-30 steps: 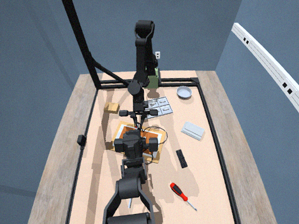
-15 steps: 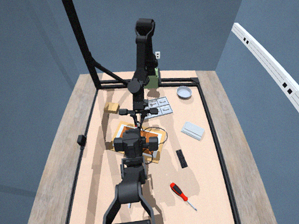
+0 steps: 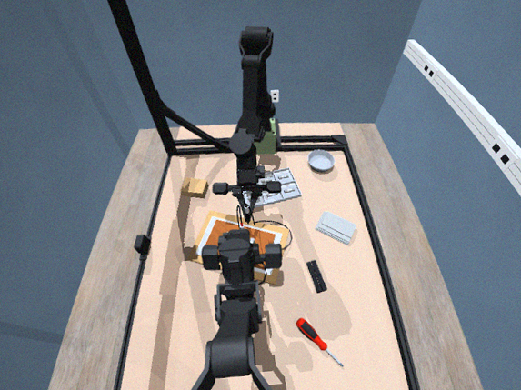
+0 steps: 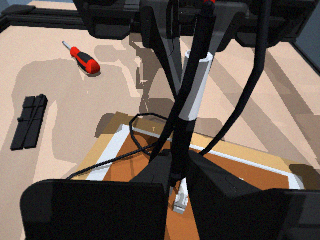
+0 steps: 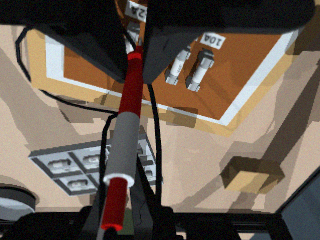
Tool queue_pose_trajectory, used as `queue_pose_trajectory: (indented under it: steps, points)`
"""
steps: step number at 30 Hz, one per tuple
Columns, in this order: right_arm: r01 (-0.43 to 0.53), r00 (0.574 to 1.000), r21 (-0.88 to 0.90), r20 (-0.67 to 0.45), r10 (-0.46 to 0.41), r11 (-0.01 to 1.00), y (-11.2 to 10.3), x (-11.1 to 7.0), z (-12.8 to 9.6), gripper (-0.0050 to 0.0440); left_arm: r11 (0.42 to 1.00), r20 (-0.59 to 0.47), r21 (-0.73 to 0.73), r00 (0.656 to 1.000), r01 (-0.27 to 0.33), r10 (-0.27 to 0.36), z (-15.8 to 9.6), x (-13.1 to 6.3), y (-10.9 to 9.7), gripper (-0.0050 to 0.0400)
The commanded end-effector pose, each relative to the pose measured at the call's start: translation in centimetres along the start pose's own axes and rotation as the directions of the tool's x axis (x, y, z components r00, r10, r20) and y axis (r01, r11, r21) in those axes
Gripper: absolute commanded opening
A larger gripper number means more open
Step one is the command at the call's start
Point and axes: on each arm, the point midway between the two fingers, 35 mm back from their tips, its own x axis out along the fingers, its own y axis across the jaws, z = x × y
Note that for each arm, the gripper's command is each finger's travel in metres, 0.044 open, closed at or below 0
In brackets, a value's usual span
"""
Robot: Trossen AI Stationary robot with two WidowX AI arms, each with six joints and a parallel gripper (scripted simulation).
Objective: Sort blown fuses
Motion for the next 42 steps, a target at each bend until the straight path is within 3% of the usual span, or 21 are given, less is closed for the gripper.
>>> queue_pose_trajectory:
  steps: [1, 6, 14, 32, 42]
  points:
    - [0.000, 1.000, -0.001, 0.032, 0.000, 1.000, -0.5, -1.1, 1.1, -0.0050, 1.000, 0.018, -0.003, 1.000, 0.000, 0.000, 0.7, -0.9, 0.6, -0.0050]
    - [0.000, 1.000, -0.001, 0.031, 0.000, 1.000, -1.0, -1.9, 0.9, -0.0050, 1.000, 0.017, -0.005, 1.000, 0.000, 0.001, 0.7, -1.2, 0.9, -0.0050]
    - [0.000, 0.999, 0.000, 0.042, -0.001, 1.000, -1.2, -2.2, 1.3, -0.0050, 1.000, 0.019, -0.005, 1.000, -0.002, 0.002, 0.9, 0.3, 0.9, -0.0050]
    - [0.001, 0.999, 0.000, 0.034, -0.001, 1.000, -1.2, 0.9, 1.0, -0.0050, 1.000, 0.019, -0.005, 1.000, -0.002, 0.002, 0.7, 2.9, 0.9, -0.0050]
    - [0.001, 0.999, 0.000, 0.040, -0.001, 1.000, -1.2, 1.7, 1.2, -0.0050, 1.000, 0.020, -0.005, 1.000, -0.002, 0.002, 0.7, 2.6, 0.8, -0.0050]
